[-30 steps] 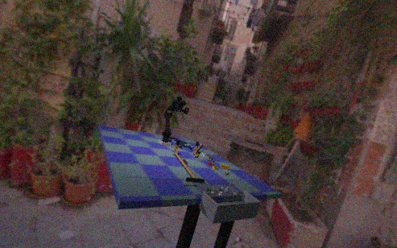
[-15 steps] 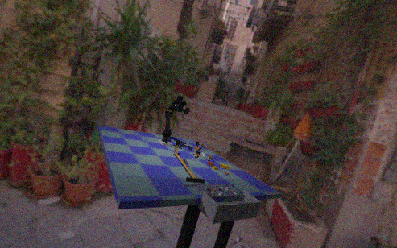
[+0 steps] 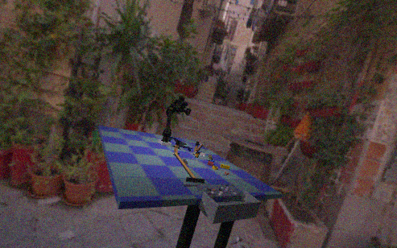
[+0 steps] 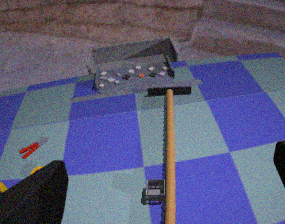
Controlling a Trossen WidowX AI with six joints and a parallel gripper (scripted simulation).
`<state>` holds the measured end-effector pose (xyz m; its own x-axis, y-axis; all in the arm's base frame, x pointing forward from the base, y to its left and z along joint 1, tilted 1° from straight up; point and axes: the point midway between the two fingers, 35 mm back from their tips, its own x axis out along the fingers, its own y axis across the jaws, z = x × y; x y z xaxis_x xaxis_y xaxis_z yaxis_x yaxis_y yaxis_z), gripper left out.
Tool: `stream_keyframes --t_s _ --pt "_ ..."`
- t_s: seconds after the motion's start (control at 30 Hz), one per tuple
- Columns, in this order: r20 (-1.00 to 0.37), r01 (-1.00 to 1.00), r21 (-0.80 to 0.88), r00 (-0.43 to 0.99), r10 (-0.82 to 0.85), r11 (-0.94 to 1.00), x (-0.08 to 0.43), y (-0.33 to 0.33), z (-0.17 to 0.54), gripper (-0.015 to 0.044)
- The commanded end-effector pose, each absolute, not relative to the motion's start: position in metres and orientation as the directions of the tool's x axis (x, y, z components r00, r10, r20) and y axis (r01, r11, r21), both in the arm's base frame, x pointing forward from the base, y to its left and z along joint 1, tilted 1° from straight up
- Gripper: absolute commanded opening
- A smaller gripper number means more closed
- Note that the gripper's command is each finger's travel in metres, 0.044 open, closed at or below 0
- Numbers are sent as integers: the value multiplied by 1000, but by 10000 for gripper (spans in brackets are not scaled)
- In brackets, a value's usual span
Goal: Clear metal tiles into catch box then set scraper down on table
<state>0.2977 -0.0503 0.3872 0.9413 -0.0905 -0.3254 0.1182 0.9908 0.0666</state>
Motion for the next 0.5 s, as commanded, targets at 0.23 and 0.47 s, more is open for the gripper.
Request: stream_keyframes --t_s 0.23,0.47 --pt "-411 149 92 906 -99 985 328 -59 374 440" --pt "-460 168 104 882 -102 980 346 -64 365 440"
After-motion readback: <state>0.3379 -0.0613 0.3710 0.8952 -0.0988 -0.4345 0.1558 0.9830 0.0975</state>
